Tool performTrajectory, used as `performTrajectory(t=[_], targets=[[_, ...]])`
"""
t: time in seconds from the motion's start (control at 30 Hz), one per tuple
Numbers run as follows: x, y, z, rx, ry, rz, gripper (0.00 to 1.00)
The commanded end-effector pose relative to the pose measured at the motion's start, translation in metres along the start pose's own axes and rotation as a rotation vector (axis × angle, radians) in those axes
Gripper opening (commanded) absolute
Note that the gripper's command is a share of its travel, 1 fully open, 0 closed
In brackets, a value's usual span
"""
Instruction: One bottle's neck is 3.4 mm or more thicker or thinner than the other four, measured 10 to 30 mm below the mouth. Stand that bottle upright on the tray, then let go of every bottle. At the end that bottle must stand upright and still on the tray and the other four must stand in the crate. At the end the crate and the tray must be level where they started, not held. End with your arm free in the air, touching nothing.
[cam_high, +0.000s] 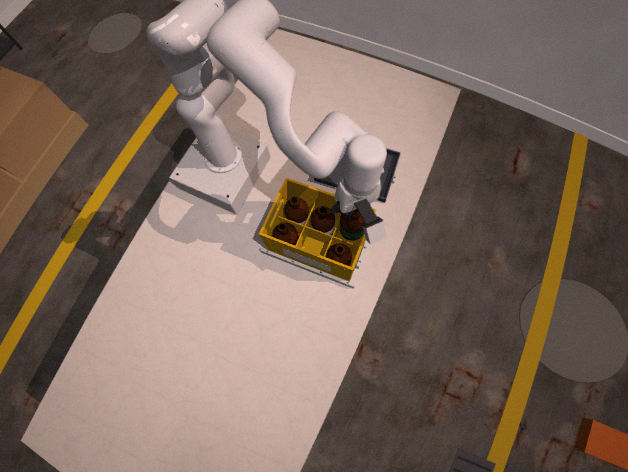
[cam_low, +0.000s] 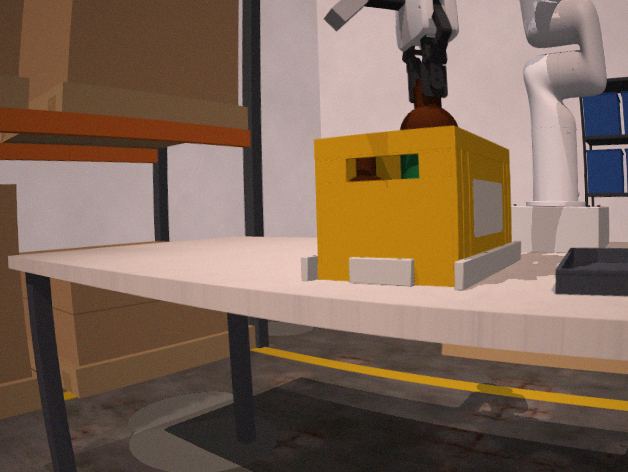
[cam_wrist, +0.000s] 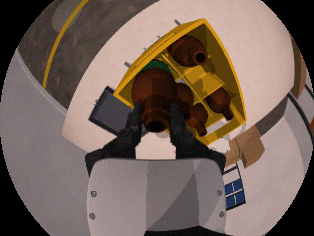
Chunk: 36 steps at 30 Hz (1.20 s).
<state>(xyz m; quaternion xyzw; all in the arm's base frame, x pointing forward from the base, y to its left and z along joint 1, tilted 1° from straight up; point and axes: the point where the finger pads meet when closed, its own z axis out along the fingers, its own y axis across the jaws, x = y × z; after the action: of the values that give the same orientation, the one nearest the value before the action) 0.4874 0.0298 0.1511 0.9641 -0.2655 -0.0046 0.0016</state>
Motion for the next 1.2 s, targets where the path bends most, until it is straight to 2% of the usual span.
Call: performTrajectory(t=[0.0,0.77,1.17], targets=[[0.0010,-0.0006,-0.0022,0.002,0.004,0.000,0.00],[0.0010,-0.0006,-0.0027,0.002,0.004,0.000,0.00],[0.0010,-0.0003,-0.0094,0.002,0.004,0.000,0.00]])
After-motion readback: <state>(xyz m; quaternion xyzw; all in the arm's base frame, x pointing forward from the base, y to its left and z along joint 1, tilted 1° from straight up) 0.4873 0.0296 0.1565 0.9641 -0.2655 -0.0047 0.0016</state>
